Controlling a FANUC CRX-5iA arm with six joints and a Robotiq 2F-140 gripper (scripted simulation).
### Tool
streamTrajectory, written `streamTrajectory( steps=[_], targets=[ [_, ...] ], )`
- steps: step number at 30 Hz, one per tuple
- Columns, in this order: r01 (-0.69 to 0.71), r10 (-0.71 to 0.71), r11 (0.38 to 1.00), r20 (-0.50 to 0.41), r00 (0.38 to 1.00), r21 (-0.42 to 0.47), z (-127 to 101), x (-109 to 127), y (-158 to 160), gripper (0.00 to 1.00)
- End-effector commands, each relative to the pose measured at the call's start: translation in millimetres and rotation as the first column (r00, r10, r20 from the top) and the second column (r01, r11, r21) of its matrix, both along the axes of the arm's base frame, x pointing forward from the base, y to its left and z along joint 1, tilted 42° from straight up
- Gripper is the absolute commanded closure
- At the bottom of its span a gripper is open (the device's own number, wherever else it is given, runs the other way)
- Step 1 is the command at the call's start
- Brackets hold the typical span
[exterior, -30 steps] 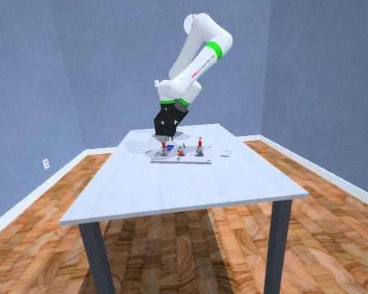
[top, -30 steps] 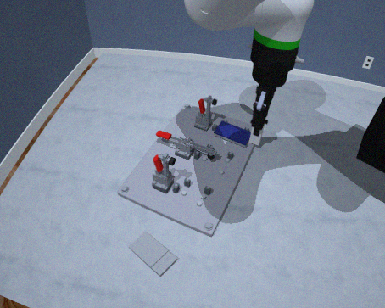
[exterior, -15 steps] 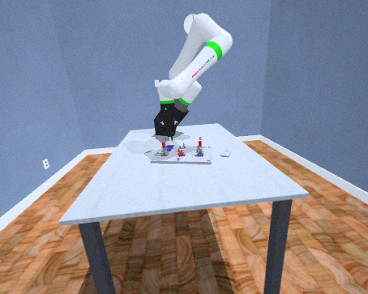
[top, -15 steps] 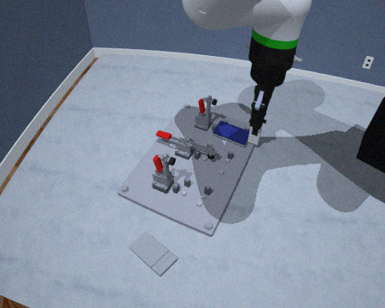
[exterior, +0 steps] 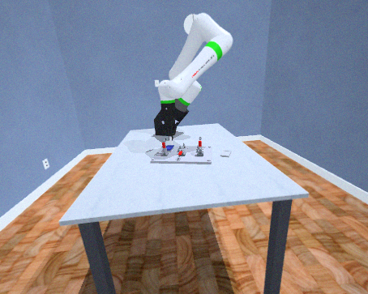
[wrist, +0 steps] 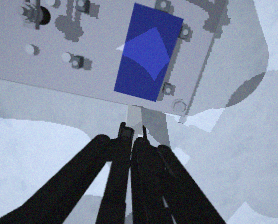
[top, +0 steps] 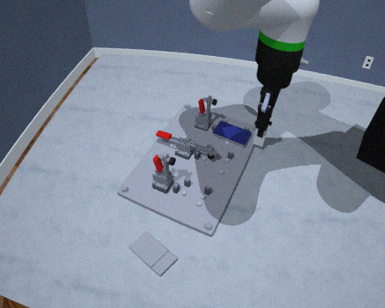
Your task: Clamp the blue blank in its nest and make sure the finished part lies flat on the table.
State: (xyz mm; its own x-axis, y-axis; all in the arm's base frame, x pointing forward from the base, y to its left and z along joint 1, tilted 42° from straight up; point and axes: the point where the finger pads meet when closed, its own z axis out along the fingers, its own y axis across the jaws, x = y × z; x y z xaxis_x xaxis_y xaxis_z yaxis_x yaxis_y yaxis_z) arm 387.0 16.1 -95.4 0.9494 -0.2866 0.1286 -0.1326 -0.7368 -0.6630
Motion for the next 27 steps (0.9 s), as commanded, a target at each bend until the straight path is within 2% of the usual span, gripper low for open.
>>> streamTrajectory(
  steps=[1,7,19,27],
  targets=[
    [0.0,0.0,1.0,0.0,1.0,0.0,-1,-4,1,1.0],
    [0.0,0.0,1.0,0.0,1.0,0.0,1,-6,0,1.0],
    [0.0,0.0,1.0,0.0,1.0,0.0,28,-17,-23,1.0],
    [0.0,0.0,1.0,0.0,1.0,0.0,29,-17,-23,1.0]
  ],
)
